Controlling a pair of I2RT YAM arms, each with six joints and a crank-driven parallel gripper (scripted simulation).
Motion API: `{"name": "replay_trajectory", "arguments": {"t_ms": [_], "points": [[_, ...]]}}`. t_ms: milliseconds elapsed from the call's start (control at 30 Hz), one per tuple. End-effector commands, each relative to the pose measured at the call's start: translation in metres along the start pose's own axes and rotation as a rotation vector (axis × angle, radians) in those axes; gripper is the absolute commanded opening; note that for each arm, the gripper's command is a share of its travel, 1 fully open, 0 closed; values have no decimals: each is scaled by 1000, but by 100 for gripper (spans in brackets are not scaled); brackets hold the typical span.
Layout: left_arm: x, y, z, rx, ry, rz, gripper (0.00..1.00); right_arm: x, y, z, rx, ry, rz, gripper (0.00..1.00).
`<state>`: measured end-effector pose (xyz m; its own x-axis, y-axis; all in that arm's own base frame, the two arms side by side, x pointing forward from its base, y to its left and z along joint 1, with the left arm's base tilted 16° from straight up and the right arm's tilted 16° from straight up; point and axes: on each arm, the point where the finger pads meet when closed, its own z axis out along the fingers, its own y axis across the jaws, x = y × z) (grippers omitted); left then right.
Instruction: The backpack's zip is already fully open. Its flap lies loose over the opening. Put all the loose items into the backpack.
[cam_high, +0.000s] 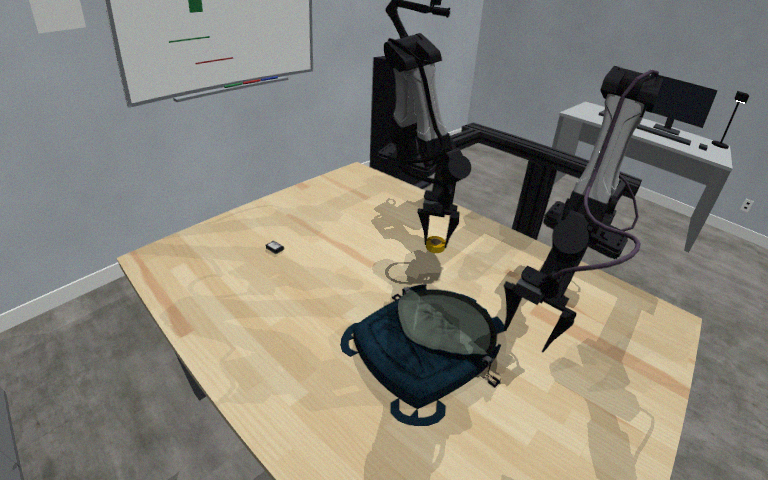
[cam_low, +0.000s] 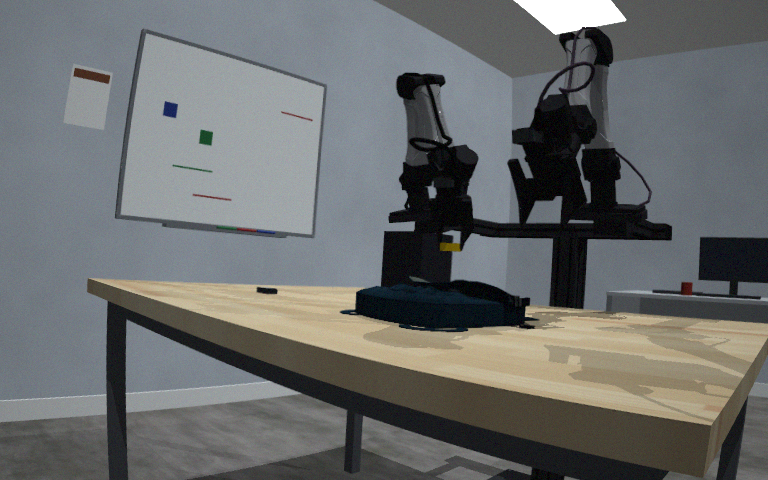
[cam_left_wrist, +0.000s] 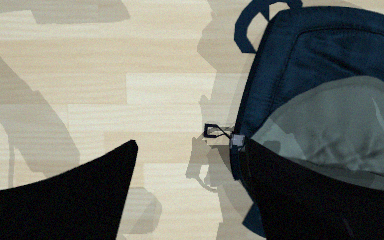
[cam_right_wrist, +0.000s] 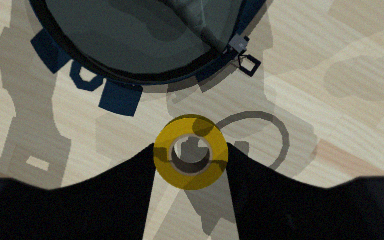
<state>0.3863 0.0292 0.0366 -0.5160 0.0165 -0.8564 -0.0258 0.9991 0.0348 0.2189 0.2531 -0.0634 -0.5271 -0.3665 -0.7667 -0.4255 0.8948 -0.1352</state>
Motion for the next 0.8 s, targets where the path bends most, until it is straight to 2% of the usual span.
{"name": "replay_trajectory", "arguments": {"t_ms": [0,67,133,500,767], "points": [[-5,1,-3,3,-20,4,90,-14,24,12,99,-39,75,48],[-5,1,-3,3,-20,4,90,-15,43,17,99,-40,74,48],[-5,1,-3,3,-20,4,90,-15,43,17,99,-40,74,48],[-5,1,-3,3,-20,4,90,-19,149,48,98,-42,72,48],[-5,1,-2,3,-19,4,90,-13,144,66,115,-39,84,48]]}}
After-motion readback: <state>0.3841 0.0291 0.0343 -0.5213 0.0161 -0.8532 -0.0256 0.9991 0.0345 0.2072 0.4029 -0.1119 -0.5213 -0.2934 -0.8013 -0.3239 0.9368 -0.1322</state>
